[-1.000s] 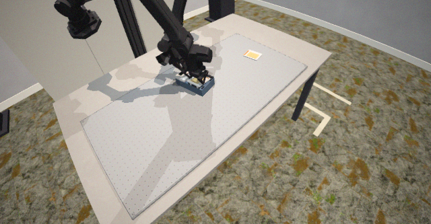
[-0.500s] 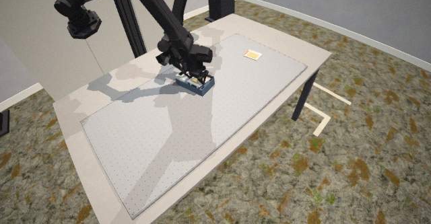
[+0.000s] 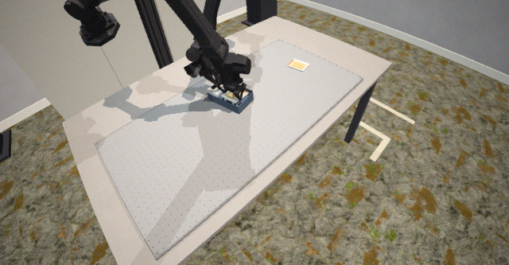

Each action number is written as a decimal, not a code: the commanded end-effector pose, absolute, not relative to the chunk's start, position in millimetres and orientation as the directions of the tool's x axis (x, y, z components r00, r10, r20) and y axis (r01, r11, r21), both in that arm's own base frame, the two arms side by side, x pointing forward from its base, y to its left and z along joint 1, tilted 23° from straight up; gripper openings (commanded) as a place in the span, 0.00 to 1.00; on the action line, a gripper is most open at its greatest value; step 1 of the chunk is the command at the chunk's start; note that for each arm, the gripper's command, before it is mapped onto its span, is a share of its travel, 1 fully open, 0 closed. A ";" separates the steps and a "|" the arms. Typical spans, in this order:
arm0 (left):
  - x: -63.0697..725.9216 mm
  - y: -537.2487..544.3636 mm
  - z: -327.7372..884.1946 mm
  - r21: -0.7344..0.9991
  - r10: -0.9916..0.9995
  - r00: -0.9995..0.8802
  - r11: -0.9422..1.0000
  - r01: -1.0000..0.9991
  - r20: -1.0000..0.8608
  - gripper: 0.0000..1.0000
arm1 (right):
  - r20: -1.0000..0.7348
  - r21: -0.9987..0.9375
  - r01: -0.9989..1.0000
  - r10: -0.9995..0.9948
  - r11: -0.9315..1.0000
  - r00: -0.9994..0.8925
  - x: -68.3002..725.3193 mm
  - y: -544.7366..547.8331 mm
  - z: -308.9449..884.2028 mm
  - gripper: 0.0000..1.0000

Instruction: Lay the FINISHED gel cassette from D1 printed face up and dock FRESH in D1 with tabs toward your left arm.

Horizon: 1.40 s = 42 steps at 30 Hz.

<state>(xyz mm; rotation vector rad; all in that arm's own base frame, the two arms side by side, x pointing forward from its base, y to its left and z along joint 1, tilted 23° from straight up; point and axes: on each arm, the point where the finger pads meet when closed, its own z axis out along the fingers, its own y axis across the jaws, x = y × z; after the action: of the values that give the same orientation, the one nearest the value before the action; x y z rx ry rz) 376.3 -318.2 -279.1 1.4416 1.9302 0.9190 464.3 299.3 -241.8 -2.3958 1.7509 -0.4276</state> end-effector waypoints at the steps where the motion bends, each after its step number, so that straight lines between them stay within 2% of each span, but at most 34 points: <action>1: 360.0 -275.2 -339.7 0.745 0.957 -0.283 0.142 0.652 0.066 0.00 | 0.137 -0.293 -0.904 -0.950 -0.310 0.282 471.0 308.6 -243.5 0.00; 42: 360.0 -275.2 -339.7 0.745 0.957 -0.283 0.142 0.652 0.066 0.00 | 0.137 -0.293 -0.904 -0.950 -0.310 0.282 469.6 314.2 -245.2 0.00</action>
<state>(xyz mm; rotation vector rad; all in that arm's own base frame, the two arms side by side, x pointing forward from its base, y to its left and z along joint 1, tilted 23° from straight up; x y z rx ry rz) 376.3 -318.2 -279.1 1.4416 1.9302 0.9190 465.1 299.8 -243.0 -2.3952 1.7515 -0.4277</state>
